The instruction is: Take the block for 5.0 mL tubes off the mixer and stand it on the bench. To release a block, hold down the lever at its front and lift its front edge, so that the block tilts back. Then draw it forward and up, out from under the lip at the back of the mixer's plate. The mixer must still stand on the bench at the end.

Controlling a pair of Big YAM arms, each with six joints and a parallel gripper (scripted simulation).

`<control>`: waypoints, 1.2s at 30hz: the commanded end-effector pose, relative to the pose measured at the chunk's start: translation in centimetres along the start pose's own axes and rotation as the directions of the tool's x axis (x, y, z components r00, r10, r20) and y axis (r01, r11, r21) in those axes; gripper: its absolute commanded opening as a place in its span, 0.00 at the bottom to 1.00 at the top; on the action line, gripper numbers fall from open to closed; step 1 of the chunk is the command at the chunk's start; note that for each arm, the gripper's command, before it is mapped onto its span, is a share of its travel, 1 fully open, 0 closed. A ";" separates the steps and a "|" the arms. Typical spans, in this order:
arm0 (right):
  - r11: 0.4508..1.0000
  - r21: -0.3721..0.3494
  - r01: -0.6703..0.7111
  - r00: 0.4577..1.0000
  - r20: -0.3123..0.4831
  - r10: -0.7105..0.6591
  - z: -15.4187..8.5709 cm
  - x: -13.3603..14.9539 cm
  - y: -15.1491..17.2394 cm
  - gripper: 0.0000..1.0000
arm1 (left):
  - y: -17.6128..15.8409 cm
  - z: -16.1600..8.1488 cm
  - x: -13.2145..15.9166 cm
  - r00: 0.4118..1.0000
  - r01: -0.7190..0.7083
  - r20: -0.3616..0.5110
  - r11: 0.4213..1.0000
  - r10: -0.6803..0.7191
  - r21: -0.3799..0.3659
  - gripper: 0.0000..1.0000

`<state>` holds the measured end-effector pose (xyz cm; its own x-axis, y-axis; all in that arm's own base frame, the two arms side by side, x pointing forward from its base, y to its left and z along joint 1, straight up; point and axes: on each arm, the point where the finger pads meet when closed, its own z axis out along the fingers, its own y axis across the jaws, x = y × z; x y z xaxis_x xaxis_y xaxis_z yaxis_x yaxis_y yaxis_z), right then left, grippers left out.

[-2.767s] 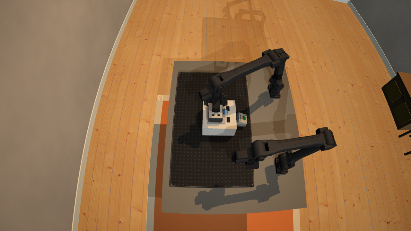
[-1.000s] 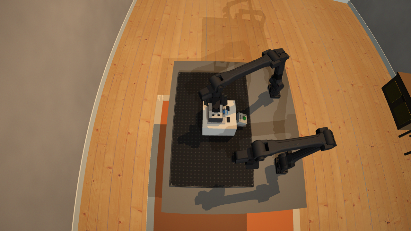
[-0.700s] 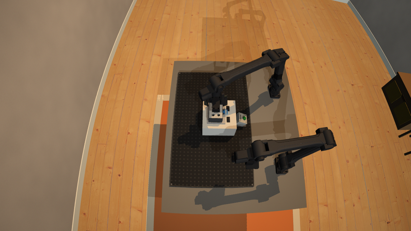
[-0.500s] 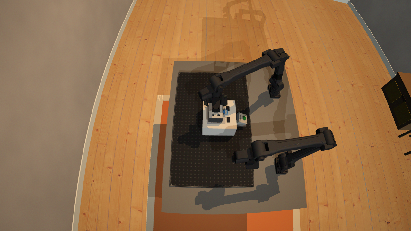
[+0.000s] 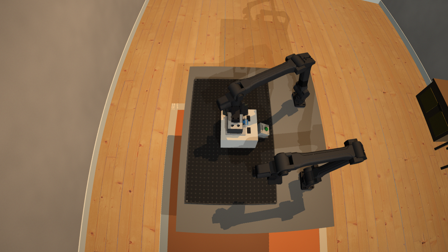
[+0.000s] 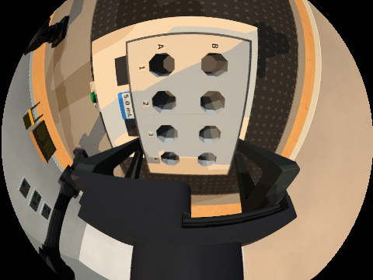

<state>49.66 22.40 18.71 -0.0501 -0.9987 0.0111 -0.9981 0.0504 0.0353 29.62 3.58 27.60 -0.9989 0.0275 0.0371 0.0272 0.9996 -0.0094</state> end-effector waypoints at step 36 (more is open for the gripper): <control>0.997 0.083 0.005 0.999 0.042 -0.008 -3.9 -1.3 -1.4 1.00 | 0.4 -1.5 -1.0 1.000 0.011 0.030 1.000 -0.011 -0.006 0.00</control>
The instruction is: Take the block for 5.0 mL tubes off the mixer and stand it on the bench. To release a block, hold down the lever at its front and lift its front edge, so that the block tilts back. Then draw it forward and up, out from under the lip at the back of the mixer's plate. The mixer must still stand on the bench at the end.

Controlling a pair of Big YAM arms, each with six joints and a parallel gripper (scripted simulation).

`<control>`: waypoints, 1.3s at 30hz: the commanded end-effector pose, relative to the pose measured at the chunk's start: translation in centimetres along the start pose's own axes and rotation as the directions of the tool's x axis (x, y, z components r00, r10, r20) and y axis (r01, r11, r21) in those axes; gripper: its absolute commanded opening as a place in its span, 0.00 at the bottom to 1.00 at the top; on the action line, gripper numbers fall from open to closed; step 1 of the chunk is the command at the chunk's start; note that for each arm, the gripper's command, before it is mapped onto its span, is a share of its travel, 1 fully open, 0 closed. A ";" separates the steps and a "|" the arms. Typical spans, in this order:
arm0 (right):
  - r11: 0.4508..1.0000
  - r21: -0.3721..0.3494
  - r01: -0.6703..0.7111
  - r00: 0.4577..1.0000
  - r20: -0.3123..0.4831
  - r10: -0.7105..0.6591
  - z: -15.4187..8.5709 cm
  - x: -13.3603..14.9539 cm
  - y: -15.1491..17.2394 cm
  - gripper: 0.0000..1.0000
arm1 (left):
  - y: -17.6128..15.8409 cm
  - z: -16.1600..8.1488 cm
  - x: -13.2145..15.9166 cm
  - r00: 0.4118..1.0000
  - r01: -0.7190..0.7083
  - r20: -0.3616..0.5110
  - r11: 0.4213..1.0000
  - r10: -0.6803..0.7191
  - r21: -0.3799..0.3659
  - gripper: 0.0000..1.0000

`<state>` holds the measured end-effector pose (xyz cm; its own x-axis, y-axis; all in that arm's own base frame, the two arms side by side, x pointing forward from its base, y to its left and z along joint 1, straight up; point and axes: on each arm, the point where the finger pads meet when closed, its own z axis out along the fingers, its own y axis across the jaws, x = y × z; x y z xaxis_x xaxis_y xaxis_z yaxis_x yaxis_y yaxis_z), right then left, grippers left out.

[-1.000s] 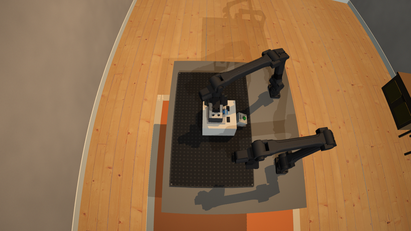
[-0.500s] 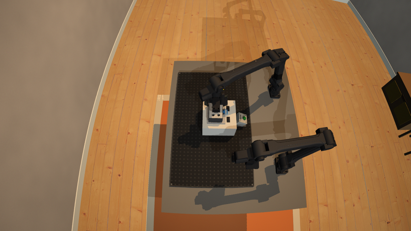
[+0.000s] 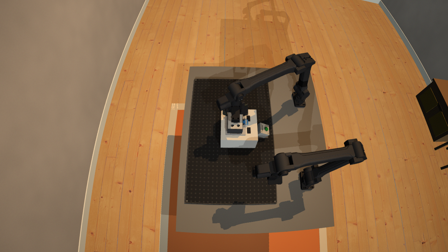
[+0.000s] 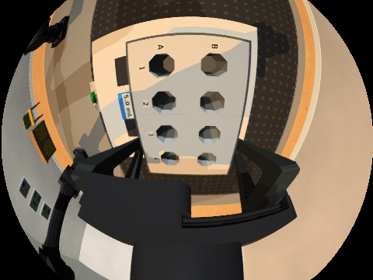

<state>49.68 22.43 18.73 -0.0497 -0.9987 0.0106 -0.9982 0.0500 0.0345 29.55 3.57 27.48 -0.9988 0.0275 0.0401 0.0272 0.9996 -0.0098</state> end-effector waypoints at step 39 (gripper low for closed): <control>1.000 0.009 0.003 1.000 0.004 -0.003 -0.6 -0.3 0.4 0.00 | 0.3 0.1 -0.2 1.000 0.009 -0.019 1.000 -0.009 0.000 0.00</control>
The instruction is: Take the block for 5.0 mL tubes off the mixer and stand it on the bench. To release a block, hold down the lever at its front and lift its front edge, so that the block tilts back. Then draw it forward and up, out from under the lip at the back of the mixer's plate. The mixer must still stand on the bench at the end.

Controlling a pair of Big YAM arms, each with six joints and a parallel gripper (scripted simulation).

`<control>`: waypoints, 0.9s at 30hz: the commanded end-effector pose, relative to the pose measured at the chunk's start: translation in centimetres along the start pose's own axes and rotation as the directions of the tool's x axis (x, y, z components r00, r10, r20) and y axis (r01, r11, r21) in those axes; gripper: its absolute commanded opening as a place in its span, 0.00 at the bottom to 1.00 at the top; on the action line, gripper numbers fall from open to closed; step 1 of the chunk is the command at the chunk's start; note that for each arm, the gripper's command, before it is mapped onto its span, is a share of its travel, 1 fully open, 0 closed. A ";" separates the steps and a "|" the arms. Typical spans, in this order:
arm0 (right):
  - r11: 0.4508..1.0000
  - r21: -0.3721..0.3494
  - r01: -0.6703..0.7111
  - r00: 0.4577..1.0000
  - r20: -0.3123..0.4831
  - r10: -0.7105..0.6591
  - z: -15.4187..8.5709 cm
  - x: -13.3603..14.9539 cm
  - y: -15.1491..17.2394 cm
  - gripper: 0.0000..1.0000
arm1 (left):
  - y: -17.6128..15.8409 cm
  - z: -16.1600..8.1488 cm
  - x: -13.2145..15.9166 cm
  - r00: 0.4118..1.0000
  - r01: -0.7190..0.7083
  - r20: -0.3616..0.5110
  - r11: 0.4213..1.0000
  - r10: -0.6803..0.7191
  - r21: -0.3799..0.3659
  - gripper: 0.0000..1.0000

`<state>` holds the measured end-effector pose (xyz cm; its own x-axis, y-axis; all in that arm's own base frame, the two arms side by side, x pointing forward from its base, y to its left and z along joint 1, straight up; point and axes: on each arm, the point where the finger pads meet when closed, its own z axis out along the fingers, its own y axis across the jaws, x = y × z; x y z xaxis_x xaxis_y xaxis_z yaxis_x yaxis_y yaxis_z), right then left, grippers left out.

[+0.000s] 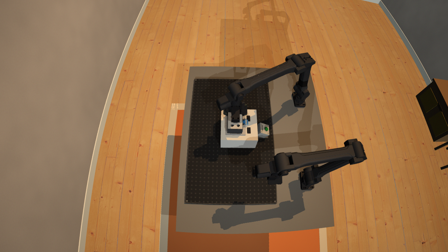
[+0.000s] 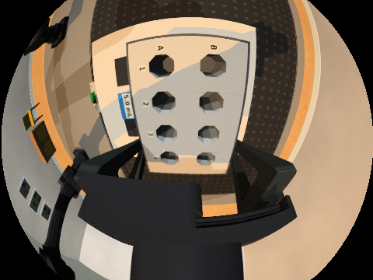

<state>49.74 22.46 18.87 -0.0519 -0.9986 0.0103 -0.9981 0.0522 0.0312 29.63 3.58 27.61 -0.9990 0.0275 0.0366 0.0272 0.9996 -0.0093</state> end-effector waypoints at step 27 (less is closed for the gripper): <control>1.000 0.006 0.005 1.000 0.004 -0.005 -0.5 -0.3 0.4 0.00 | 0.4 -1.4 -0.9 1.000 0.007 0.019 1.000 -0.007 -0.005 0.00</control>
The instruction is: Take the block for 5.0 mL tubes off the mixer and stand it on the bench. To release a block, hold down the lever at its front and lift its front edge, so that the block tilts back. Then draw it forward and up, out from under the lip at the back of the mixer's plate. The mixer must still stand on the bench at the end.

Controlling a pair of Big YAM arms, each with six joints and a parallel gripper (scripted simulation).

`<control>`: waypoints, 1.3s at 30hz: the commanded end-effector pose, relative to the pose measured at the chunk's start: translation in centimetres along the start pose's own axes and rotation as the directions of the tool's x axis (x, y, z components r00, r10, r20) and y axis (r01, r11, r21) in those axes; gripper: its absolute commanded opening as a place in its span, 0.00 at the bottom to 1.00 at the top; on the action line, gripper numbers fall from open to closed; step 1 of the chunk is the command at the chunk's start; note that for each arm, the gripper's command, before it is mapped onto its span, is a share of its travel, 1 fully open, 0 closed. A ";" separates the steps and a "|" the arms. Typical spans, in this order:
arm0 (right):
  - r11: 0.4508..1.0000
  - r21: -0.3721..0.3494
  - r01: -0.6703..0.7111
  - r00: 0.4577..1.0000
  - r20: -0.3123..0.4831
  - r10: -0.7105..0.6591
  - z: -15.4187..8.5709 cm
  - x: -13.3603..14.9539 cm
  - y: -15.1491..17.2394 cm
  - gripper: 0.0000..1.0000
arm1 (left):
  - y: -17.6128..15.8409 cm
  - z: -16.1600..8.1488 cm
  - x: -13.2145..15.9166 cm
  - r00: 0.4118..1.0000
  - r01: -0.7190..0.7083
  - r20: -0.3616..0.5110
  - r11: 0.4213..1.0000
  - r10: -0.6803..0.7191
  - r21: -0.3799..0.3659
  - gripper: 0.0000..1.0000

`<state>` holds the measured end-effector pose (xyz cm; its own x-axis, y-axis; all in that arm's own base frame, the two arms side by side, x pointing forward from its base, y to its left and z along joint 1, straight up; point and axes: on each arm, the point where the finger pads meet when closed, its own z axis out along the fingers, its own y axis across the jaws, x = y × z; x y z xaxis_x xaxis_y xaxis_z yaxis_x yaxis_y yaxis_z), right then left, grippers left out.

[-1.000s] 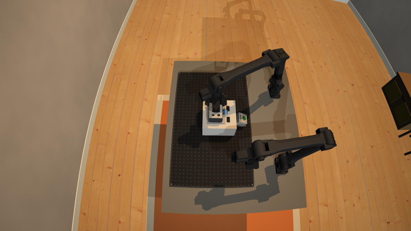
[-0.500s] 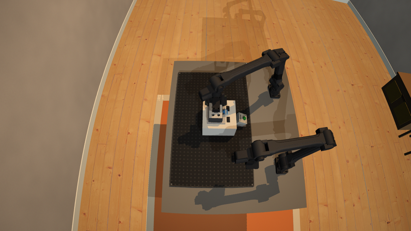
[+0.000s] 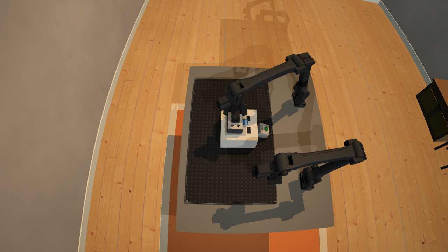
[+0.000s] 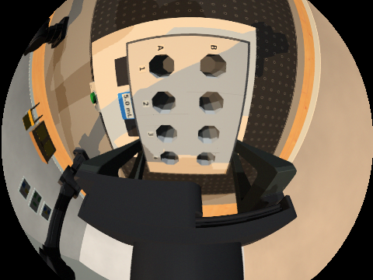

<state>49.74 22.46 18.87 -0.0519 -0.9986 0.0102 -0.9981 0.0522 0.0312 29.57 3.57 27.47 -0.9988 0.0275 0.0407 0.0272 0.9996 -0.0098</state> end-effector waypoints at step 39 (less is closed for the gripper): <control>1.000 0.006 0.005 1.000 0.004 -0.005 -0.5 -0.3 0.4 0.00 | -11.8 -1.5 0.7 0.857 0.038 0.514 0.999 -0.042 0.018 0.00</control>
<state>49.74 22.46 18.87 -0.0519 -0.9986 0.0102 -0.9981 0.0522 0.0312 28.47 -6.91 27.02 -0.9288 0.0566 -0.3664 0.0537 0.9984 0.0181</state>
